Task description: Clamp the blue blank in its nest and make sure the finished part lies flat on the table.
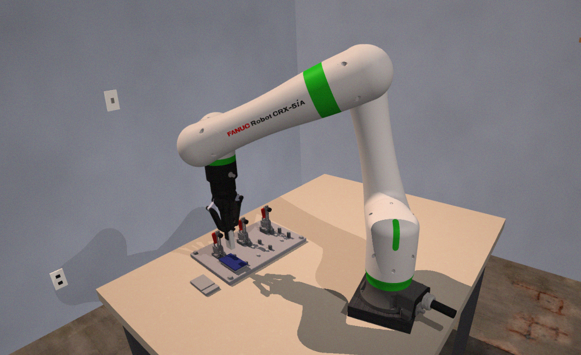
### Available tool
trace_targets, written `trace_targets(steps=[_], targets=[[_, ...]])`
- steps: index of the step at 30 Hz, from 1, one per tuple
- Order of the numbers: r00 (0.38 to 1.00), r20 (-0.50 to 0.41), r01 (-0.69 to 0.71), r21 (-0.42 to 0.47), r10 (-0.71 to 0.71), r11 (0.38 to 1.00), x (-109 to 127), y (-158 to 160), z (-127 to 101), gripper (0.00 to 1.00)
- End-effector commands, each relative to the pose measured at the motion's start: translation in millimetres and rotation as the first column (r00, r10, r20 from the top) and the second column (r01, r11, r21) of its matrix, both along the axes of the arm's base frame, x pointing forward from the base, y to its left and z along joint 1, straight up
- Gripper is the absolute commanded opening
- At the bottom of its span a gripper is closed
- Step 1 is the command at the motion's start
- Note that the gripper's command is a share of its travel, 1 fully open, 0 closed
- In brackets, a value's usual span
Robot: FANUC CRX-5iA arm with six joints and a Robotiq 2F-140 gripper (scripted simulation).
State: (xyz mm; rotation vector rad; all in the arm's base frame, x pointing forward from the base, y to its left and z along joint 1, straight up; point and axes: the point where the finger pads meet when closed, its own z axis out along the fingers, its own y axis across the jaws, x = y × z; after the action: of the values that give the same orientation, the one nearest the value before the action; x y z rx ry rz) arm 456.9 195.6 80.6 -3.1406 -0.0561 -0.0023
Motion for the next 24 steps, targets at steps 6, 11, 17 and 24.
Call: trace_targets(steps=[6,11,17,24], targets=[[1.0,0.0,0.0,0.0,0.0,1.0,0.2,0.1,0.2,0.0],[1.0,0.0,0.0,0.0,0.0,1.0,0.2,0.1,-1.4,0.0],[1.0,0.0,0.0,0.0,0.0,1.0,0.2,0.1,-12.8,0.0],[1.0,0.0,0.0,0.0,0.0,1.0,0.2,0.1,-20.5,0.0]])
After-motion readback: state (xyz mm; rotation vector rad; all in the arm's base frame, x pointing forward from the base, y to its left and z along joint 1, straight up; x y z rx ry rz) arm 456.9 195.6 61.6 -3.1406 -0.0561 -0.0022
